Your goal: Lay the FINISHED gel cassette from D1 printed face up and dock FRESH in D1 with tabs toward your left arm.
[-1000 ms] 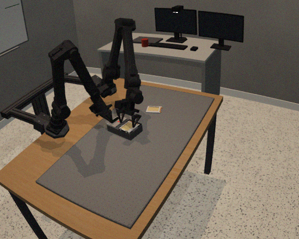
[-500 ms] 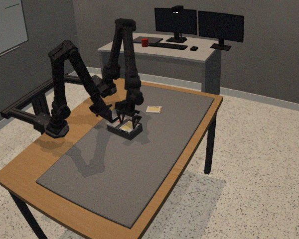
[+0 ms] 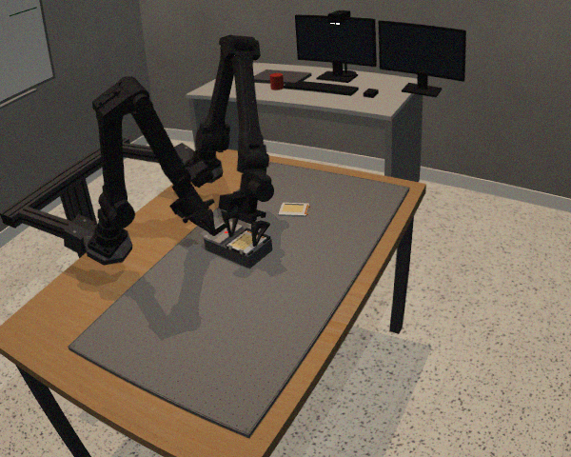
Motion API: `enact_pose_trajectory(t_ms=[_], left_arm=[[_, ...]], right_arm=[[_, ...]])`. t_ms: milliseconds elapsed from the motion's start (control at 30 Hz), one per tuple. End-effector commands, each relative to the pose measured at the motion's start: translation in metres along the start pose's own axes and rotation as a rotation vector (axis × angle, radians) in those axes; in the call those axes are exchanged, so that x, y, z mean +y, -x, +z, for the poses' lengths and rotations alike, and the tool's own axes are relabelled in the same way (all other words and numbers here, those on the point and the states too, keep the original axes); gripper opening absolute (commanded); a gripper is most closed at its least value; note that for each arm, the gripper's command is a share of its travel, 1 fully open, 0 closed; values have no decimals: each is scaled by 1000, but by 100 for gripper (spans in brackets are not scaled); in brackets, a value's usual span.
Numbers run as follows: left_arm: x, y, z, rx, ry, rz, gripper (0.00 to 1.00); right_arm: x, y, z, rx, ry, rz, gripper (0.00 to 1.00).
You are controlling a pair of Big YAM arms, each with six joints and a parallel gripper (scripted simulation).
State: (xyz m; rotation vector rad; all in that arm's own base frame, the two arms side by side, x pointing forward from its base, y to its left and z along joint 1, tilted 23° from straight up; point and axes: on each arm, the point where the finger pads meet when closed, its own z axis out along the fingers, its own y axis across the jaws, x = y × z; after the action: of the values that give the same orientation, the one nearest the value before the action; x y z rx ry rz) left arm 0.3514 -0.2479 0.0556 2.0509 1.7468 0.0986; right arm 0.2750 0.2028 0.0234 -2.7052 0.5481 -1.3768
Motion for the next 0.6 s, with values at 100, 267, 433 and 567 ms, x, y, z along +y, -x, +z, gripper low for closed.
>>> enact_pose_trajectory(t_ms=[100,267,433,567], left_arm=[[0,-7,7,7,-7,-4,98],[1,-6,6,6,-5,-5,98],[1,-6,6,6,-5,-5,98],[1,-6,6,6,-5,-5,98]], right_arm=[[46,40,19,-78,91,-88,0],[46,40,19,-78,91,-88,0],[46,40,19,-78,91,-88,0],[46,40,19,-78,91,-88,0]])
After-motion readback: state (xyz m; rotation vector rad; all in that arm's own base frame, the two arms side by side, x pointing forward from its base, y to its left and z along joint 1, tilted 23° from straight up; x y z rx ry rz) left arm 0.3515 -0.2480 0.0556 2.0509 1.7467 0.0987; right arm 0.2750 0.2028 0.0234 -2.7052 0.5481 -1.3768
